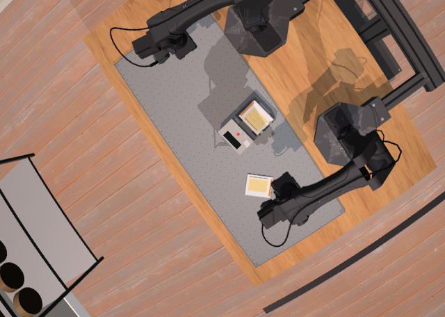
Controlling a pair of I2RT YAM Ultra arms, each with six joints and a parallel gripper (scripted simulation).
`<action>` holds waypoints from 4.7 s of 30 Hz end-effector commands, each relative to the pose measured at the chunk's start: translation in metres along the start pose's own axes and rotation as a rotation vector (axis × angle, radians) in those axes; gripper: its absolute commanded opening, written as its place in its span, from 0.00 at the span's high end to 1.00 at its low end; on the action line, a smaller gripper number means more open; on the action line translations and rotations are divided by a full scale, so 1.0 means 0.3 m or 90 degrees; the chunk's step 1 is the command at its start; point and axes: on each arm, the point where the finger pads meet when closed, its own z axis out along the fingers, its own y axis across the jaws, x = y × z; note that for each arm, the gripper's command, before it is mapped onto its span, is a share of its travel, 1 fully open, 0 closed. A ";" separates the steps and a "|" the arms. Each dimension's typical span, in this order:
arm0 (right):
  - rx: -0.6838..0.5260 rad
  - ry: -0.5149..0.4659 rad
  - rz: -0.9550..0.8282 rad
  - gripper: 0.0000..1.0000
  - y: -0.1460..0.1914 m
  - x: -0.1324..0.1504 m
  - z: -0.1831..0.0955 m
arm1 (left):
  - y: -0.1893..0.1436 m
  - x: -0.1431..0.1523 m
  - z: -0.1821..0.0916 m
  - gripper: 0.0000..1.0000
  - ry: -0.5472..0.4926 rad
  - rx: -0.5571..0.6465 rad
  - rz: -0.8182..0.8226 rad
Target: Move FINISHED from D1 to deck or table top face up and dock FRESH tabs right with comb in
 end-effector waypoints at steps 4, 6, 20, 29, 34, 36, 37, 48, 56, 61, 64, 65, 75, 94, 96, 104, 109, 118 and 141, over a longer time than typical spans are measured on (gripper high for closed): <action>-0.001 -0.026 0.003 1.00 -0.002 -0.006 -0.015 | -0.074 -0.084 -0.008 1.00 -0.041 0.020 -0.036; -0.001 -0.026 0.003 1.00 -0.002 -0.006 -0.015 | -0.104 -0.097 0.002 1.00 -0.041 0.020 -0.036; -0.001 -0.026 0.003 1.00 -0.002 -0.006 -0.015 | -0.285 -0.151 0.064 1.00 -0.038 0.045 -0.057; -0.001 -0.026 0.003 1.00 -0.002 -0.006 -0.015 | -0.426 -0.165 0.114 1.00 -0.029 0.070 -0.078; -0.001 -0.026 0.003 1.00 -0.002 -0.006 -0.015 | -0.489 -0.167 0.137 1.00 -0.029 0.070 -0.078; -0.001 -0.026 0.003 1.00 -0.002 -0.006 -0.015 | -0.504 -0.167 0.142 1.00 -0.029 0.070 -0.078; -0.001 -0.026 0.003 1.00 -0.002 -0.006 -0.015 | -0.520 -0.168 0.148 1.00 -0.029 0.070 -0.078; -0.001 -0.026 0.003 1.00 -0.002 -0.006 -0.015 | -0.564 -0.169 0.164 1.00 -0.029 0.070 -0.078; -0.001 -0.026 0.003 1.00 -0.002 -0.006 -0.015 | -0.564 -0.169 0.164 1.00 -0.029 0.070 -0.078; -0.001 -0.026 0.003 1.00 -0.002 -0.006 -0.015 | -0.564 -0.169 0.164 1.00 -0.029 0.070 -0.078; -0.001 -0.026 0.003 1.00 -0.002 -0.006 -0.015 | -0.564 -0.169 0.164 1.00 -0.029 0.070 -0.078; -0.001 -0.026 0.003 1.00 -0.002 -0.006 -0.015 | -0.564 -0.169 0.164 1.00 -0.029 0.070 -0.078; -0.001 -0.026 0.003 1.00 -0.002 -0.006 -0.015 | -0.564 -0.169 0.164 1.00 -0.029 0.070 -0.078; -0.001 -0.026 0.003 1.00 -0.002 -0.006 -0.015 | -0.564 -0.169 0.164 1.00 -0.029 0.070 -0.078; -0.001 -0.026 0.003 1.00 -0.002 -0.006 -0.015 | -0.564 -0.169 0.164 1.00 -0.029 0.070 -0.078; -0.001 -0.026 0.003 1.00 -0.002 -0.006 -0.015 | -0.575 -0.187 0.149 1.00 -0.056 0.083 -0.076; -0.001 -0.026 0.003 1.00 -0.002 -0.006 -0.015 | -0.587 -0.209 0.131 1.00 -0.056 0.083 -0.076; -0.001 -0.026 0.003 1.00 -0.002 -0.006 -0.015 | -0.586 -0.209 0.140 1.00 -0.046 0.075 -0.076; -0.001 -0.026 0.003 1.00 -0.002 -0.006 -0.015 | -0.578 -0.204 0.224 1.00 -0.046 0.075 -0.076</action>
